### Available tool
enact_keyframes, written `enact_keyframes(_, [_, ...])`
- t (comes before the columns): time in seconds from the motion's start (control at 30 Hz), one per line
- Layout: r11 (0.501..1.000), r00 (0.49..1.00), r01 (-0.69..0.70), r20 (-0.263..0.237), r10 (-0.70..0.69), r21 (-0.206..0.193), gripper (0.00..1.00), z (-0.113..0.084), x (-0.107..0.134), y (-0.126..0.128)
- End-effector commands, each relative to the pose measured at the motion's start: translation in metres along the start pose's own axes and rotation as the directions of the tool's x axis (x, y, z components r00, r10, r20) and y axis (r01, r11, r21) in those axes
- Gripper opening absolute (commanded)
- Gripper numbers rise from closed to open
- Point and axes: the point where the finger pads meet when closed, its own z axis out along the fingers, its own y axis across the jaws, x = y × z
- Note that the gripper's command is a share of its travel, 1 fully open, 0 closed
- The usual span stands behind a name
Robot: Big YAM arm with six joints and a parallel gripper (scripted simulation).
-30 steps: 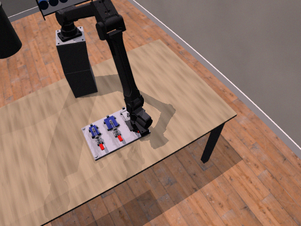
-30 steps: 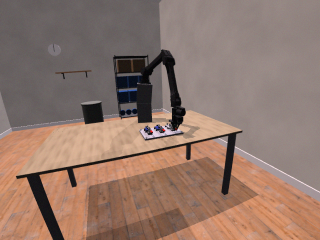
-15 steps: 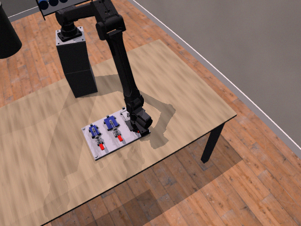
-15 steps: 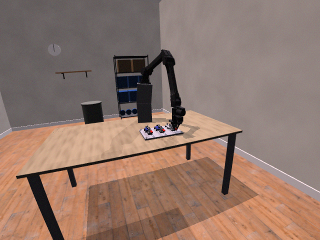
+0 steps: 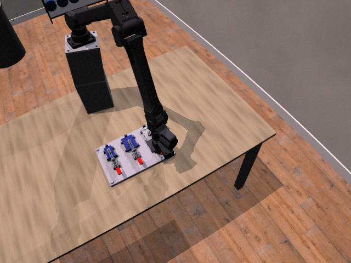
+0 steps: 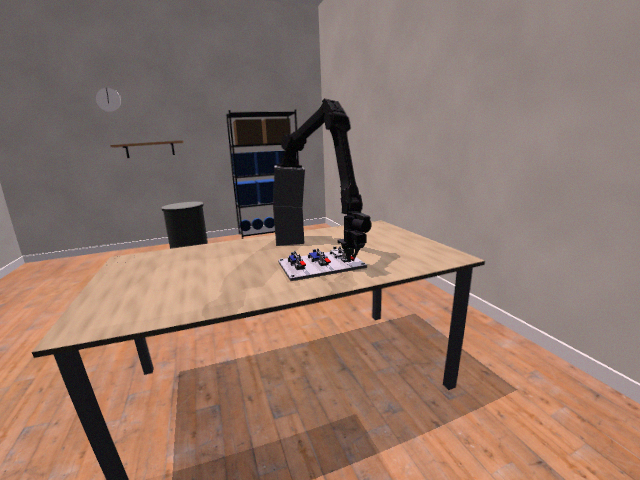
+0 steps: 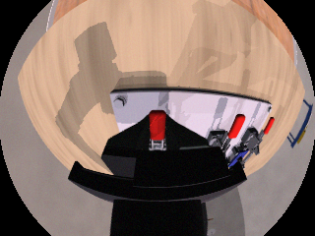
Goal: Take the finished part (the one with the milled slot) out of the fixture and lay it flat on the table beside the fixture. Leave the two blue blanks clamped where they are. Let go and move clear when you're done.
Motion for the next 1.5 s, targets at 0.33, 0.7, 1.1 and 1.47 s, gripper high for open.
enact_keyframes(0.33, [1.0,1.0,-0.007,0.028,0.007,-0.006,0.0,-0.02,-0.013,0.007])
enact_keyframes(0.7, [1.0,1.0,-0.008,0.018,0.008,-0.003,0.0,-0.024,-0.009,0.006])
enact_keyframes(1.1, [1.0,1.0,-0.007,0.018,0.007,-0.004,0.0,-0.029,-0.005,0.007])
enact_keyframes(1.47, [1.0,1.0,-0.002,0.017,0.002,-0.005,0.0,-0.035,0.001,0.009])
